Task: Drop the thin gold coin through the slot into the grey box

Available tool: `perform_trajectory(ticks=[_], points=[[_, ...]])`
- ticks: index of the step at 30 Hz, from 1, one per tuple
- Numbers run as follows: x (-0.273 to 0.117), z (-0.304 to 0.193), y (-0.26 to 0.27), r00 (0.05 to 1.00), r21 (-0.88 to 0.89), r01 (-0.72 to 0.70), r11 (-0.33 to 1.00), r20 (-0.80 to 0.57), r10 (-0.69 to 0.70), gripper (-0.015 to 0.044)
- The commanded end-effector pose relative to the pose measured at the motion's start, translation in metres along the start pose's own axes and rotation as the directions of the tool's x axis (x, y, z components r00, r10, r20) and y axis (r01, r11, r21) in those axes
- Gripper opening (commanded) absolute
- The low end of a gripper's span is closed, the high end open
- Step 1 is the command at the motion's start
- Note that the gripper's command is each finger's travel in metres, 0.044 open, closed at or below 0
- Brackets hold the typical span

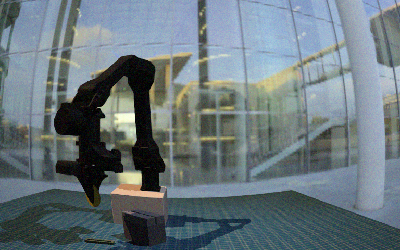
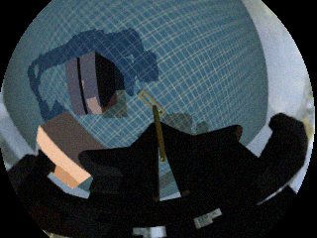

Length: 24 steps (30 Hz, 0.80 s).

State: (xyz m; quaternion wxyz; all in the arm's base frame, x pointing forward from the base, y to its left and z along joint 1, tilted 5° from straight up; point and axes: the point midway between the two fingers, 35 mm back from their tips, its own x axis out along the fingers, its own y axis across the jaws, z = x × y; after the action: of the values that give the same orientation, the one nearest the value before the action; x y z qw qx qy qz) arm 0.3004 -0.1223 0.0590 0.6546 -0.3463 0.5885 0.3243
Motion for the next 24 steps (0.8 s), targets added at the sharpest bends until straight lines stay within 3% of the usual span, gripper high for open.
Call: perform_trajectory(ticks=[1, 24], points=[[0.0, -0.001, 0.001, 1.0, 0.109, -0.001, 0.994, 0.002, 0.001, 0.0], [-0.002, 0.031, 0.035, 1.0, 0.115, -0.004, 0.993, 0.004, 0.004, 0.0]])
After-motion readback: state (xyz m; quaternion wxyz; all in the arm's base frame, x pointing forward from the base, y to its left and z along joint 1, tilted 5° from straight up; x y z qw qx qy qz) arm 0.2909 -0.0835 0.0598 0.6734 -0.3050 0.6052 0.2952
